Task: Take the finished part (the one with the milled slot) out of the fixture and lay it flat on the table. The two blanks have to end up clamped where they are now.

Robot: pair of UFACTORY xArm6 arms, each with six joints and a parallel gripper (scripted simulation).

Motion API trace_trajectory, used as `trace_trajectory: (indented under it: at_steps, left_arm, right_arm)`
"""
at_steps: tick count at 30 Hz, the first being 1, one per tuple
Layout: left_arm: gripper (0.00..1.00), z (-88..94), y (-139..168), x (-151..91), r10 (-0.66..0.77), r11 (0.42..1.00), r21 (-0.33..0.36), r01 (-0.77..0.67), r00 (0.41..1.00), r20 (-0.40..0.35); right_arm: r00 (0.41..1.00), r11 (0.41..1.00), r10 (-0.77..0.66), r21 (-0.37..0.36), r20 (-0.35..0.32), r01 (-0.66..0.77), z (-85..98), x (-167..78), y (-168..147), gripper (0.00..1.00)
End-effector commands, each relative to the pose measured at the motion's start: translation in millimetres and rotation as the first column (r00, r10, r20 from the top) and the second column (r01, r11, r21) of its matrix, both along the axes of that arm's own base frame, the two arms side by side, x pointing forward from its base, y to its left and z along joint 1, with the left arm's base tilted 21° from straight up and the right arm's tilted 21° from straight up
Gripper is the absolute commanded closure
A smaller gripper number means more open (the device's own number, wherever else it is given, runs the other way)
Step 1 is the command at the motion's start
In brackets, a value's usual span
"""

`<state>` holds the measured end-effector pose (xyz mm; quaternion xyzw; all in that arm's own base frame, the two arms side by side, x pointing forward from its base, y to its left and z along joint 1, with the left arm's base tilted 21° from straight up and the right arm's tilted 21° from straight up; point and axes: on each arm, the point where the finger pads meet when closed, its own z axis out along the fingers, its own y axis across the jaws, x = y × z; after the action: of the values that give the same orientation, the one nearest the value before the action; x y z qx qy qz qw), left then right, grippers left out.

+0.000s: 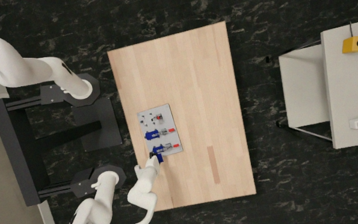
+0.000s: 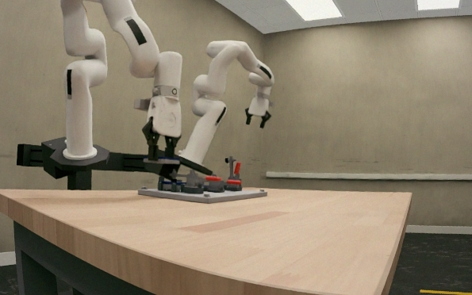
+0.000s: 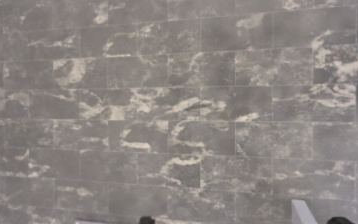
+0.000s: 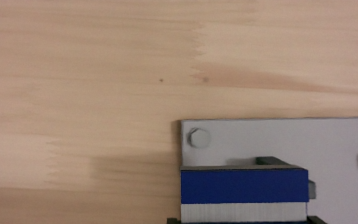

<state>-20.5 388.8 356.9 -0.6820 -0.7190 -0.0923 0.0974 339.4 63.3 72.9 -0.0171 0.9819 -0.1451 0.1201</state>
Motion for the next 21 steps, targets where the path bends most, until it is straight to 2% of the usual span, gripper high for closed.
trace_trajectory:
  at_steps: [1, 8, 21]
  left_arm:
    - [0.00, 1.6, 0, 0, 0.000, 1.000, 0.004, 0.000, 1.000, 0.000]
    - [0.00, 1.6, 0, 0, 0.000, 1.000, 0.004, 0.000, 1.000, 0.000]
    - [0.00, 1.6, 0, 0, 0.000, 1.000, 0.004, 0.000, 1.000, 0.000]
  right_arm:
    - [1.000, 1.000, 0.003, 0.008, -0.001, -0.003, 9.4, 1, -24, 1.00]
    - [1.000, 1.000, 0.003, 0.007, -0.001, -0.003, 17.6, 1, -52, 1.00]
    - [1.000, 1.000, 0.003, 0.007, -0.001, -0.003, 25.0, 1, -77, 1.00]
